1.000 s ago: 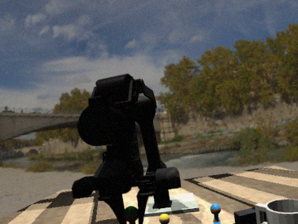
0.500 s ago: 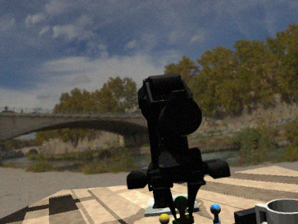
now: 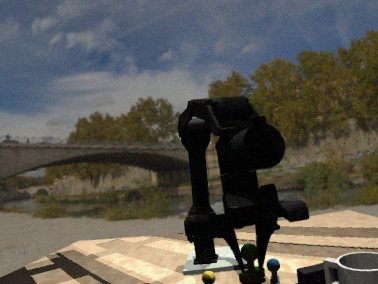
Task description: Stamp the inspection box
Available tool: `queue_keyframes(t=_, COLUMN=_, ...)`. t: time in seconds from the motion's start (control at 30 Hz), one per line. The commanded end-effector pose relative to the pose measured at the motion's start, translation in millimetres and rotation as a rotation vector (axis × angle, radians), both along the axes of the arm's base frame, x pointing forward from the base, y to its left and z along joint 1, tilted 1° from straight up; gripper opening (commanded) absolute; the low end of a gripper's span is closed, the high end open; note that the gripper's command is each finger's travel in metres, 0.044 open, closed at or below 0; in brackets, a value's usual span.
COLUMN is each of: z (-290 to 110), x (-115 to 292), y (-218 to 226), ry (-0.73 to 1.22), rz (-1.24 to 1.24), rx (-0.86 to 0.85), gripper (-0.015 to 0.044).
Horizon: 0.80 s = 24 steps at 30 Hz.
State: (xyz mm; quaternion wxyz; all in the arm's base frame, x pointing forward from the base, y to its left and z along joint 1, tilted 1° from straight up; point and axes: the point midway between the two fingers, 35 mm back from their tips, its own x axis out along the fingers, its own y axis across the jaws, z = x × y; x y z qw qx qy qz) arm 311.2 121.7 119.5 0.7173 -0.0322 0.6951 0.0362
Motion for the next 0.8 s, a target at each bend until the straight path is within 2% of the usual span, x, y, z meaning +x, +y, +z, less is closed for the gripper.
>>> queue_keyframes(t=0.0, z=-2.9, x=-0.9, y=0.8, ry=0.002, rz=-0.004, rx=0.003, gripper=0.0000)
queue_keyframes(t=0.77, z=-18.1, x=0.2, y=1.0, ry=0.002, rz=-0.002, rx=0.004, gripper=0.0000)
